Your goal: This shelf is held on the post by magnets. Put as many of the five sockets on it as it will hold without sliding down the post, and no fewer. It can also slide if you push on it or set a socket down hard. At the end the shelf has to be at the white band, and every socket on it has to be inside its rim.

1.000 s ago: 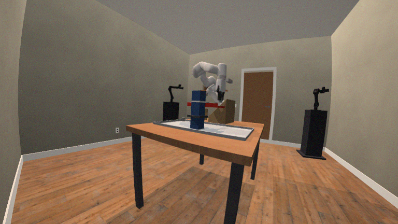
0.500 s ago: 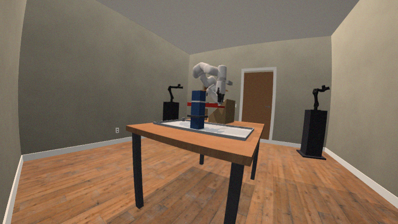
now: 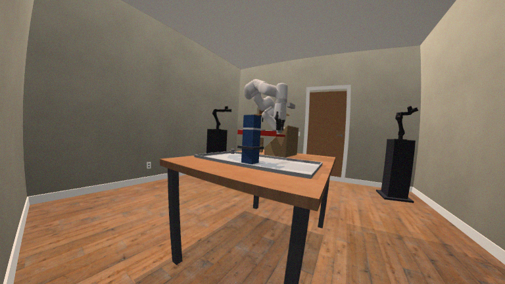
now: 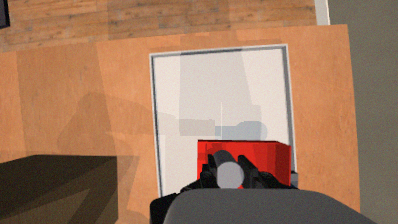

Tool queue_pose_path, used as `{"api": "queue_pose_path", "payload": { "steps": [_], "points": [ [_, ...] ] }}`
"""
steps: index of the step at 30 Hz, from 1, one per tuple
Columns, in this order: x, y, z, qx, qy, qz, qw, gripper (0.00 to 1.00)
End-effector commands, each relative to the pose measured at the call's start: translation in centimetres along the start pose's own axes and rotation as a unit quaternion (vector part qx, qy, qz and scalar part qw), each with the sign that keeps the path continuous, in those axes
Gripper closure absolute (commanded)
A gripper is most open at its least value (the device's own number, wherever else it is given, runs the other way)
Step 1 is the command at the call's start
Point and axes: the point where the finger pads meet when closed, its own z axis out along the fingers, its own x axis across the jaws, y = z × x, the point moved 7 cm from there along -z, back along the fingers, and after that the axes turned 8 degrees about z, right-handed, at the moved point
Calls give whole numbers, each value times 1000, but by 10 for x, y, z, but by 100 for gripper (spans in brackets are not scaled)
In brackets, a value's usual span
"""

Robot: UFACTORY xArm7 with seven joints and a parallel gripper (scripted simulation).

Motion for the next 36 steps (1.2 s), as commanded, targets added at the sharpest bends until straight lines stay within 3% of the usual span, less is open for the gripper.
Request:
{"api": "queue_pose_path", "payload": {
  "steps": [1,36],
  "points": [
    [0,-1,-1,2,2,0,1000,100],
    [0,-1,6,2,2,0,1000,100]
  ]
}}
